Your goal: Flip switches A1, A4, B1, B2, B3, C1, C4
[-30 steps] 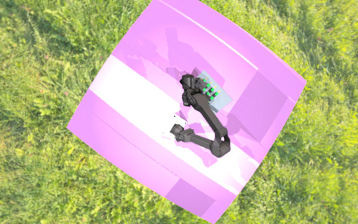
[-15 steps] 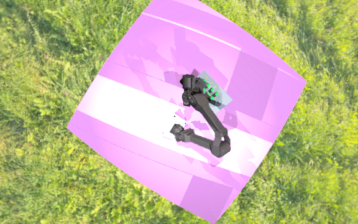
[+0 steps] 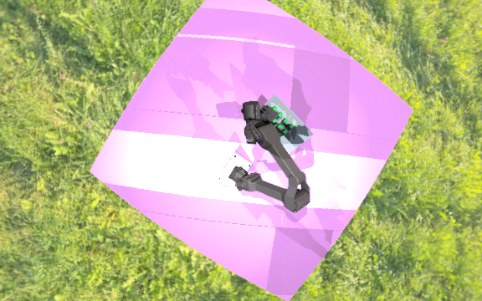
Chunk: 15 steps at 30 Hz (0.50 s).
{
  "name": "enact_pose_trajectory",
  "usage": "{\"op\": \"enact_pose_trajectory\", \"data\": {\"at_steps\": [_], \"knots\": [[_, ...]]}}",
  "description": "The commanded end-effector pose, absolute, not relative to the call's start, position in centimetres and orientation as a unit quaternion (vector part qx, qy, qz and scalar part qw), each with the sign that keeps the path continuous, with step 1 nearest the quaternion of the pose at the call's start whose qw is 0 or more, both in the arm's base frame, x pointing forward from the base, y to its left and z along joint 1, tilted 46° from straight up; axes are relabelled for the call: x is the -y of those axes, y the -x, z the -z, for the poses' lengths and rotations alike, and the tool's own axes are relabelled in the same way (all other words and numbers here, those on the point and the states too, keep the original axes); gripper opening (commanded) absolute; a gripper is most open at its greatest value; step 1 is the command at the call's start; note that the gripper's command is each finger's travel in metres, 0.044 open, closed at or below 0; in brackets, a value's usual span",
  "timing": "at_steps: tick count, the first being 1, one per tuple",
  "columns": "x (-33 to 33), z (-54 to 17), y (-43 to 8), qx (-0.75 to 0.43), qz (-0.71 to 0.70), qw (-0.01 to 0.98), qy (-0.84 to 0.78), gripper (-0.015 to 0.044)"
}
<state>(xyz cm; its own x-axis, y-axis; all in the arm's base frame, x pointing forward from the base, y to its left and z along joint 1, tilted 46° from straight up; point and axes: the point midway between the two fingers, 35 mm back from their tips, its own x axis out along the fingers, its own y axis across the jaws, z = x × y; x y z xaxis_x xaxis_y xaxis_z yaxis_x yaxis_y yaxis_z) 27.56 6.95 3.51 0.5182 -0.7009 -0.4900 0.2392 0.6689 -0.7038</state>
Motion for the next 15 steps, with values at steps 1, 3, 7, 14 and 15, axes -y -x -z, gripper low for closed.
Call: {"op": "enact_pose_trajectory", "data": {"at_steps": [1,3,7,14,15], "knots": [[-9.7,-4.9,-25.9,-0.392,0.276,0.828,0.290,0.0000],[-10.7,-5.9,-24.9,-0.387,0.277,0.830,0.292,0.0000],[-10.7,-6.1,-24.7,-0.386,0.277,0.830,0.292,0.0000],[-8.0,-7.4,-22.5,-0.386,0.278,0.829,0.293,0.0000],[-7.9,-7.4,-22.5,-0.386,0.277,0.830,0.293,0.0000]]}}
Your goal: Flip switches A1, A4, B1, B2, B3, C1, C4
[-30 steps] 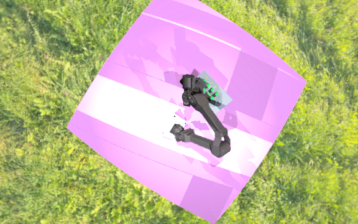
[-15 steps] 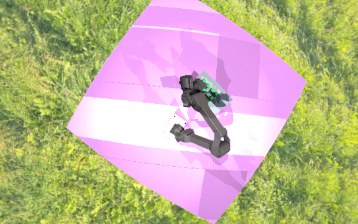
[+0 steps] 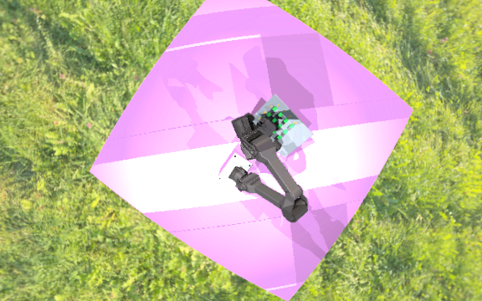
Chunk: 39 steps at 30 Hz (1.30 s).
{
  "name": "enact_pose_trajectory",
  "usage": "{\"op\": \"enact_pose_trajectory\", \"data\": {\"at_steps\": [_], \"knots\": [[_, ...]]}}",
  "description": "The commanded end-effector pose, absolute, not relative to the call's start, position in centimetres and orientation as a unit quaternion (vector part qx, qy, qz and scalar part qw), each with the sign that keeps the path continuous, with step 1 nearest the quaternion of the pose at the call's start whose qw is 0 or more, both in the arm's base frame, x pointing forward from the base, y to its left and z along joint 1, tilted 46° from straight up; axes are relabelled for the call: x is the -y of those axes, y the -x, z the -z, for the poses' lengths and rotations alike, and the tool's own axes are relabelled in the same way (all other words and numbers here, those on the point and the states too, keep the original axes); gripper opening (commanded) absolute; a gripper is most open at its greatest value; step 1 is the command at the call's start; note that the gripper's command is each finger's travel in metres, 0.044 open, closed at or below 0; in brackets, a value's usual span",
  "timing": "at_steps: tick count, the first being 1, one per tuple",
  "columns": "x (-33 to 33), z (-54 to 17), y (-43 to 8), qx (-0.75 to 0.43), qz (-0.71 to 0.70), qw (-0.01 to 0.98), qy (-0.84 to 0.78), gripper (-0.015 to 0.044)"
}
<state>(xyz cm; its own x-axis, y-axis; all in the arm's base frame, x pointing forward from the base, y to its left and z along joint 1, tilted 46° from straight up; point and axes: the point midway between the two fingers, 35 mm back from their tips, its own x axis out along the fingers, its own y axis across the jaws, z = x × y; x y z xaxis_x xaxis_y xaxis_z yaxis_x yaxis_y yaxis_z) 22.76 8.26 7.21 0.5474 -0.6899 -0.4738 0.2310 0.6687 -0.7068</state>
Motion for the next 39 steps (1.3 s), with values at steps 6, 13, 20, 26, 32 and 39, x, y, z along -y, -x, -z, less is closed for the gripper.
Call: {"op": "enact_pose_trajectory", "data": {"at_steps": [6,13,20,26,32,39], "knots": [[-5.6,-5.8,-24.3,-0.375,0.274,0.835,0.297,0.0000],[-4.9,-5.3,-24.9,-0.374,0.275,0.835,0.297,0.0000],[-4.4,-5.0,-25.2,-0.374,0.274,0.835,0.297,0.0000],[-3.9,-4.7,-25.6,-0.374,0.274,0.835,0.297,0.0000],[-3.9,-4.6,-25.7,-0.374,0.274,0.835,0.297,0.0000],[-3.9,-4.6,-25.7,-0.374,0.274,0.835,0.297,0.0000]]}}
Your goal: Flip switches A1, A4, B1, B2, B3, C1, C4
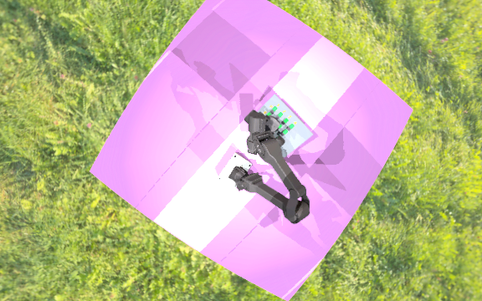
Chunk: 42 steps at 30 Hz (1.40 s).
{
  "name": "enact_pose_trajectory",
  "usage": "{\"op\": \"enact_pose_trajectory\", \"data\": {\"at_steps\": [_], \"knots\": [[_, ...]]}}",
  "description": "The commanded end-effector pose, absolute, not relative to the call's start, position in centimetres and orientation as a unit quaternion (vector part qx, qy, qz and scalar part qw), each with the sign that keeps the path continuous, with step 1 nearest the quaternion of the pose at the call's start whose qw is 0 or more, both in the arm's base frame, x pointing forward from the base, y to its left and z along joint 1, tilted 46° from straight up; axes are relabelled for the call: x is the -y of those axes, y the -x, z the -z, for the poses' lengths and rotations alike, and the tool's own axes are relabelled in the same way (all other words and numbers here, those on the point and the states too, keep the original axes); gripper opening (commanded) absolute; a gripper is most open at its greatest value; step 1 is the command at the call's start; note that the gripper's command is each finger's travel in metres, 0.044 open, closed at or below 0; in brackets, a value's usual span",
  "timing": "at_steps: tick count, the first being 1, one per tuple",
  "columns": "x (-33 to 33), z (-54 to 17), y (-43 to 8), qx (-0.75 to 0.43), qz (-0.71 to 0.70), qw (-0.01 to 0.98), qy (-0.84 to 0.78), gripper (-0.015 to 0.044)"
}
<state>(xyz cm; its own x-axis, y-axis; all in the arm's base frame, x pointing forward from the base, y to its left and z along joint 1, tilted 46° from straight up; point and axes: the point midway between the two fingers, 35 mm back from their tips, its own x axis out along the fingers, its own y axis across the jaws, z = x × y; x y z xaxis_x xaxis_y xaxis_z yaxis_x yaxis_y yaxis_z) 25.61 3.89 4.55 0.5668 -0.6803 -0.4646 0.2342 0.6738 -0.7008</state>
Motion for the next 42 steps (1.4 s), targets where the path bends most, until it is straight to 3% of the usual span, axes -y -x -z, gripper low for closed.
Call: {"op": "enact_pose_trajectory", "data": {"at_steps": [1,42], "knots": [[-3.89,-4.64,-25.65,-0.374,0.274,0.835,0.297,0.0000],[-3.55,-4.42,-25.92,-0.374,0.274,0.835,0.297,0.0000]]}}
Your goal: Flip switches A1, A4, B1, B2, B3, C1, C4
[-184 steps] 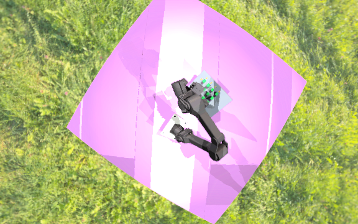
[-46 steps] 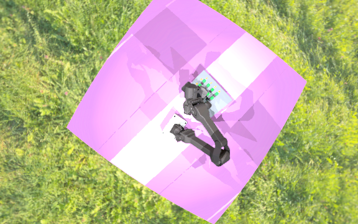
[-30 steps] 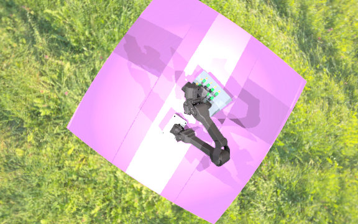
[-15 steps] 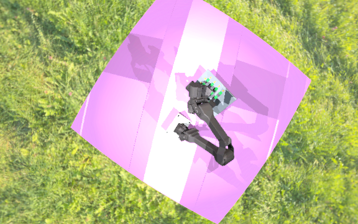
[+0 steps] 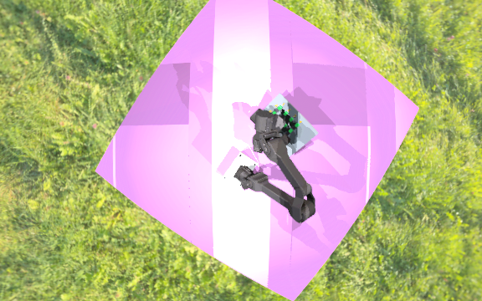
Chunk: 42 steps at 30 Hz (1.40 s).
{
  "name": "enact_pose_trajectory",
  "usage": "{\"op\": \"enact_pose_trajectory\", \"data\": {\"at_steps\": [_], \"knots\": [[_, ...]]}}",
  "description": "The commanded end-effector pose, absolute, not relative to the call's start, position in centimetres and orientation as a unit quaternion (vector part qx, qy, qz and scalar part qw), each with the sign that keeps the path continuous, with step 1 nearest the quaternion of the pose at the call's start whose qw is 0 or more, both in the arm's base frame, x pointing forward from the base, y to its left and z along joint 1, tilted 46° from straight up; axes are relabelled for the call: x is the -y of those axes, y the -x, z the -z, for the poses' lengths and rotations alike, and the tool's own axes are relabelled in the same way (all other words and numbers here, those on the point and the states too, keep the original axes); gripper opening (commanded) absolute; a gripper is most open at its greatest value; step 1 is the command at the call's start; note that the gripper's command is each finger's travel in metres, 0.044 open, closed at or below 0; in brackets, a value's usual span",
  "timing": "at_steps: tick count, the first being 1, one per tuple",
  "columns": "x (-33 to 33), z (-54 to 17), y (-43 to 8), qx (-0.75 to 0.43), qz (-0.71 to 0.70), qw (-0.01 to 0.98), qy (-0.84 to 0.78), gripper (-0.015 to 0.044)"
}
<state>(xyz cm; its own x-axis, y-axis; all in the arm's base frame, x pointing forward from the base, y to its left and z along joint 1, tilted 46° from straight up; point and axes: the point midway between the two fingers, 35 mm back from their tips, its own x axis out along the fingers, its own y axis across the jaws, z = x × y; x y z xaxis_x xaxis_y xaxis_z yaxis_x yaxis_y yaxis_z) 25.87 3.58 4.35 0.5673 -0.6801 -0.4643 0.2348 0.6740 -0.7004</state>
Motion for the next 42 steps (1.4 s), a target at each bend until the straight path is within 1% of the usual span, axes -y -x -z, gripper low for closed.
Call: {"op": "enact_pose_trajectory", "data": {"at_steps": [1,7,13,18,25,28,32,42], "knots": [[-3.5,-4.4,-25.9,-0.374,0.274,0.835,0.297,0.0000],[-4.0,-4.5,-25.7,-0.378,0.273,0.834,0.295,0.0000],[-7.7,-7.0,-22.8,-0.387,0.276,0.830,0.292,0.0000],[-8.0,-7.4,-22.4,-0.386,0.278,0.829,0.293,0.0000],[-6.2,-10.9,-23.1,-0.386,0.278,0.829,0.294,0.0000],[-6.0,-10.8,-23.3,-0.387,0.278,0.829,0.293,0.0000],[-3.9,-9.4,-25.0,-0.396,0.282,0.824,0.290,0.0000],[-3.0,-8.8,-25.7,-0.395,0.283,0.824,0.290,0.0000]]}}
